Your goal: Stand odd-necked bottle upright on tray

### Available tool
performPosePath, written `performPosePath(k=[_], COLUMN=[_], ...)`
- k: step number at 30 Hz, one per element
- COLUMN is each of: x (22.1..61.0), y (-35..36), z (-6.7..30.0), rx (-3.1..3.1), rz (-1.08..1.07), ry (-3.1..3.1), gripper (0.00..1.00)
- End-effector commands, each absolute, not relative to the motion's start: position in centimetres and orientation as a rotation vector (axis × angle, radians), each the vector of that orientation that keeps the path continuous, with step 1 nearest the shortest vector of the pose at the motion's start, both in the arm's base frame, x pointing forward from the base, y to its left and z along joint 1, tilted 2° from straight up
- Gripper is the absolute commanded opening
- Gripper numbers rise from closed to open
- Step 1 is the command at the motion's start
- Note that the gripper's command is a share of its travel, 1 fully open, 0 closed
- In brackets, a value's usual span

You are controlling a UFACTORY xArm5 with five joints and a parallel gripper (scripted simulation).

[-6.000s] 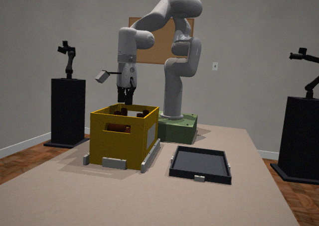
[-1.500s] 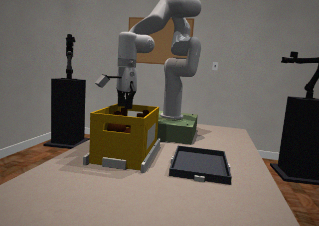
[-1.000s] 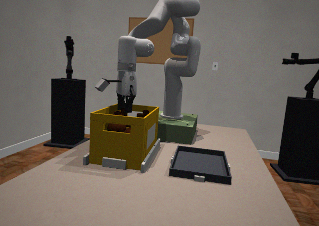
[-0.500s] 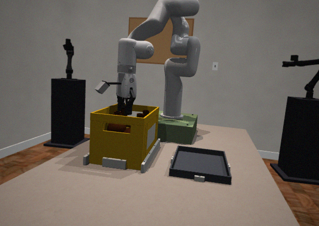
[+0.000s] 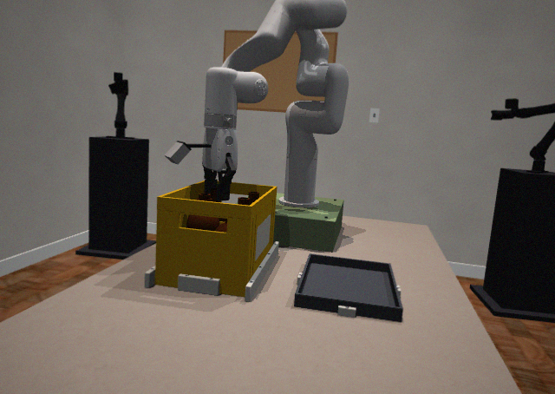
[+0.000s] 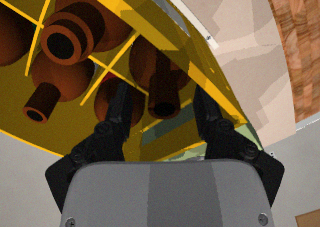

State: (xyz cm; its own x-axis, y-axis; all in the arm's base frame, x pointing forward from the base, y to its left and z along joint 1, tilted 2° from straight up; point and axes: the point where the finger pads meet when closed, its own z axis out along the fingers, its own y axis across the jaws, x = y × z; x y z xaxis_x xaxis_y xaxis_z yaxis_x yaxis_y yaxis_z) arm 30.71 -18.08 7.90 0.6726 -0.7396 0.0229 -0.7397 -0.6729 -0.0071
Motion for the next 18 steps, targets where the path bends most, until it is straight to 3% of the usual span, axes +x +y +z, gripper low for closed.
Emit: performPosePath(k=[1,2,18], x=[30.82,30.82,30.82], y=[-18.14,-18.14,-18.14], z=[8.0,8.0,8.0], rx=[2.87,2.87,2.87], rz=[0.043,0.043,0.043], ry=[-1.269,-1.269,-1.269], gripper=[0.65,0.0,0.0])
